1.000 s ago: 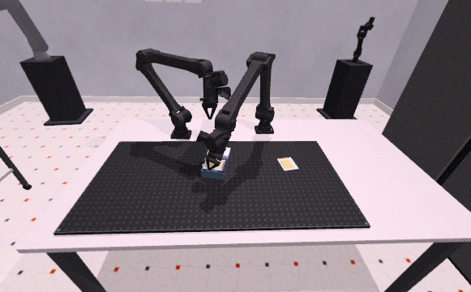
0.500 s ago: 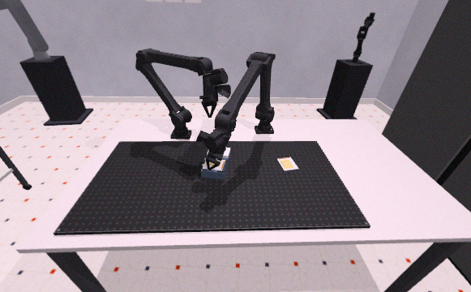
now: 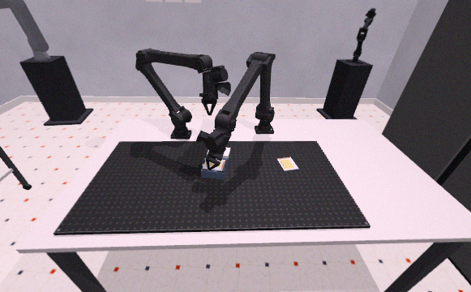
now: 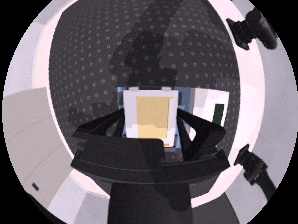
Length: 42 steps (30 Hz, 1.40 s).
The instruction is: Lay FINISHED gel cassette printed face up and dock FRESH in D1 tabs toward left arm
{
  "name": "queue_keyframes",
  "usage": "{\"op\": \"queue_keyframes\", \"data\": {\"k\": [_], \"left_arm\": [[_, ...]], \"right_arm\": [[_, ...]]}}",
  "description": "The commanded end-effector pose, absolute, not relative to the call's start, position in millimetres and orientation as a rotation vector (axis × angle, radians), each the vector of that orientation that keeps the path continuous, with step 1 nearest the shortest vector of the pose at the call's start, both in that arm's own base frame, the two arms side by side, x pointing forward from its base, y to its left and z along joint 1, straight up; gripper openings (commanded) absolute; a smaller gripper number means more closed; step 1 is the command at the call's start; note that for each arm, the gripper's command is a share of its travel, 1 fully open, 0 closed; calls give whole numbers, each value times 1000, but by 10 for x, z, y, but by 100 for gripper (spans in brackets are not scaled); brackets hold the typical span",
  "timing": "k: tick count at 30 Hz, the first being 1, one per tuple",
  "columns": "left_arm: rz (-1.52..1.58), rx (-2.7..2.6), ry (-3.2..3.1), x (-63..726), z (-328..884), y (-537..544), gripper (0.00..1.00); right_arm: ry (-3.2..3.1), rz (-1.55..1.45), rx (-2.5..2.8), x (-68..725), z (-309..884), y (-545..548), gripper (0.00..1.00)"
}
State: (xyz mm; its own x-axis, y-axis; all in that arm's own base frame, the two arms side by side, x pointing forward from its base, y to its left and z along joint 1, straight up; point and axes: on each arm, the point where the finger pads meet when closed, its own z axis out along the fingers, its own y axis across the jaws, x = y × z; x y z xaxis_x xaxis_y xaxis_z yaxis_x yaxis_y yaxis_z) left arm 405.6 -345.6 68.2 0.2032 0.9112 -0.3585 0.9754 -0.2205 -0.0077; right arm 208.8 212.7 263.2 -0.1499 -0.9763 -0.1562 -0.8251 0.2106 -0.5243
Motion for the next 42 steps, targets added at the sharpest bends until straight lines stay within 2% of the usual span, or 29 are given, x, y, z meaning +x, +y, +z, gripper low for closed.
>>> {"op": "queue_keyframes", "data": {"k": [1, 32, 42], "left_arm": [[-418, 2250, 1797, 4076, 728, -3467, 0], [-418, 2250, 1797, 4076, 728, -3467, 0], [-418, 2250, 1797, 4076, 728, -3467, 0]], "right_arm": [[1982, -397, -1626, 2127, 3067, 2248, 0], [1982, -400, -1632, 2119, 3265, 2237, 0], [2254, -329, -1414, 2304, 3264, 1882, 0]]}}
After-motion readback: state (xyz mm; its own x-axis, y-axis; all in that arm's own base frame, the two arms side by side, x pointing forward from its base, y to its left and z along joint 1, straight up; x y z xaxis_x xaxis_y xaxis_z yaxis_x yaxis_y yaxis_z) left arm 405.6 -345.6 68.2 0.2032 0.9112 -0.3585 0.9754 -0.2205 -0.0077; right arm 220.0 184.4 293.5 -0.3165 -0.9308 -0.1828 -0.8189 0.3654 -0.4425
